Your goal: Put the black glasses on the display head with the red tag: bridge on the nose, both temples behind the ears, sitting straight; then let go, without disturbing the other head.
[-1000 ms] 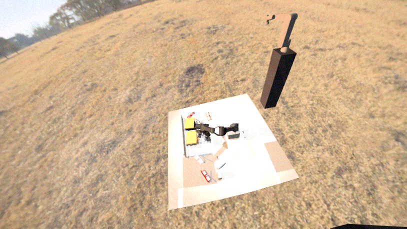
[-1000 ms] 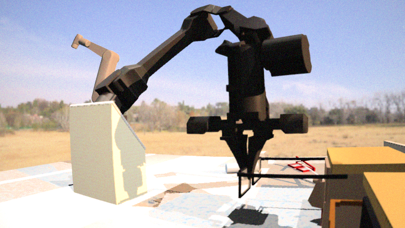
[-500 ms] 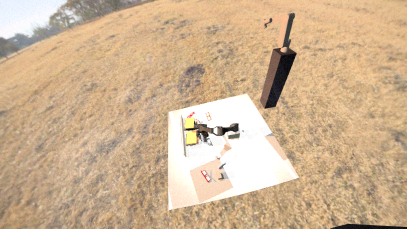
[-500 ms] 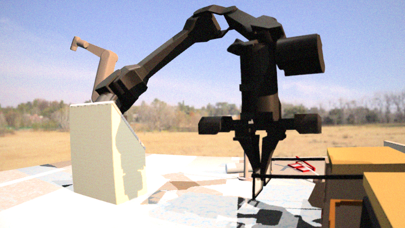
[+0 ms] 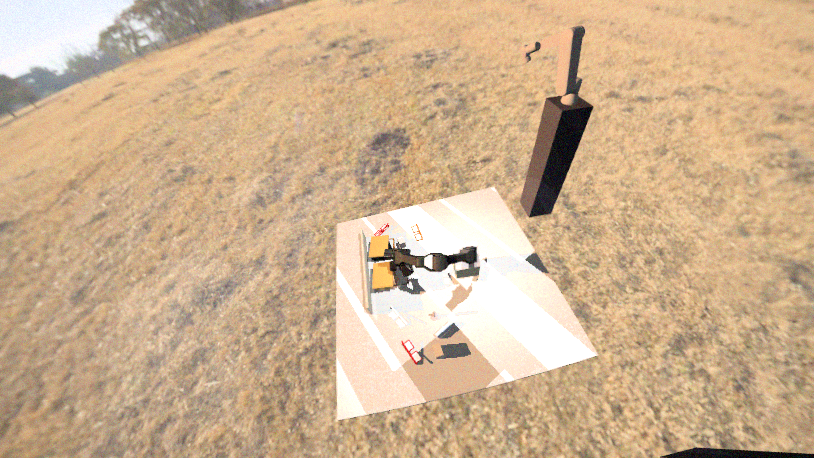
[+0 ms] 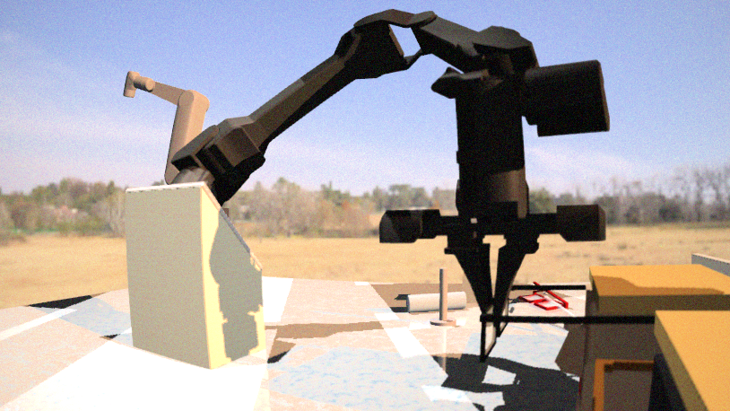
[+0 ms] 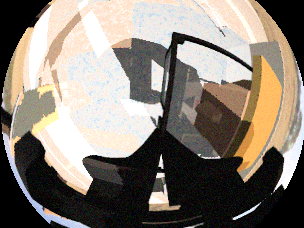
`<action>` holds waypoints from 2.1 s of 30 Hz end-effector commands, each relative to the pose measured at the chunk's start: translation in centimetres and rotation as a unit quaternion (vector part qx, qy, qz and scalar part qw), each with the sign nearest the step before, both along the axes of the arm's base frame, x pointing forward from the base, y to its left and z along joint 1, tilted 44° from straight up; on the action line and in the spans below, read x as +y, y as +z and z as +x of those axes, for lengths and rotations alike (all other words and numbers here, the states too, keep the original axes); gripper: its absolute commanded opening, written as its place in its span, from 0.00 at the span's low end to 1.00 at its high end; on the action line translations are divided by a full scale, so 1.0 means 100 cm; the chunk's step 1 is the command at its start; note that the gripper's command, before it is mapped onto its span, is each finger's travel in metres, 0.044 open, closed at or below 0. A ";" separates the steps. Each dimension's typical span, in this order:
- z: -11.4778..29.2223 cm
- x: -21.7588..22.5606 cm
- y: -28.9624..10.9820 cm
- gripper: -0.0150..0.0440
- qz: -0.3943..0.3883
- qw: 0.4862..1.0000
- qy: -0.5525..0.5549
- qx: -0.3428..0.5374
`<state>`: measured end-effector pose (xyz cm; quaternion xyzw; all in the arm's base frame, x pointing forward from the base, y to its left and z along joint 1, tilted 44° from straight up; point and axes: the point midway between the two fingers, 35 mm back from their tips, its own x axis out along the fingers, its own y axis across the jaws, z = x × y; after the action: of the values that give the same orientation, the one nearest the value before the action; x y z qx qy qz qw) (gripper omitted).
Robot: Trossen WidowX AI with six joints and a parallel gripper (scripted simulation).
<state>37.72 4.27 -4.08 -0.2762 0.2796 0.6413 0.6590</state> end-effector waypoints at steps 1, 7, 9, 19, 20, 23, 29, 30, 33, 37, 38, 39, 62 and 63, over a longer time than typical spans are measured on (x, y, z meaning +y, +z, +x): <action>0.007 0.000 -0.001 0.25 0.002 1.000 -0.001 0.002; 0.015 0.000 0.000 0.25 0.002 1.000 -0.001 0.002; 0.018 0.000 0.000 0.25 0.002 1.000 -0.001 0.002; 0.032 0.000 0.000 0.25 0.002 1.000 -0.001 0.002; 0.033 0.000 0.000 0.25 0.002 1.000 -0.001 0.002; 0.037 0.000 0.000 0.25 0.002 1.000 -0.001 0.001; 0.046 -0.001 0.000 0.25 0.002 1.000 -0.001 0.001; 0.047 -0.001 0.000 0.25 0.002 1.000 -0.001 0.001; 0.050 -0.001 0.000 0.25 0.002 1.000 -0.001 0.001; 0.053 -0.001 0.000 0.25 0.002 1.000 -0.001 0.001; 0.053 -0.001 0.000 0.25 0.002 1.000 -0.001 0.001; 0.054 -0.001 0.000 0.25 0.002 1.000 -0.001 0.001; 0.054 0.003 -0.004 0.25 0.002 1.000 -0.001 0.001; 0.054 0.003 -0.004 0.25 0.002 1.000 -0.001 0.001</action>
<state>43.11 4.39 -4.31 -0.2760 0.2794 0.6412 0.6593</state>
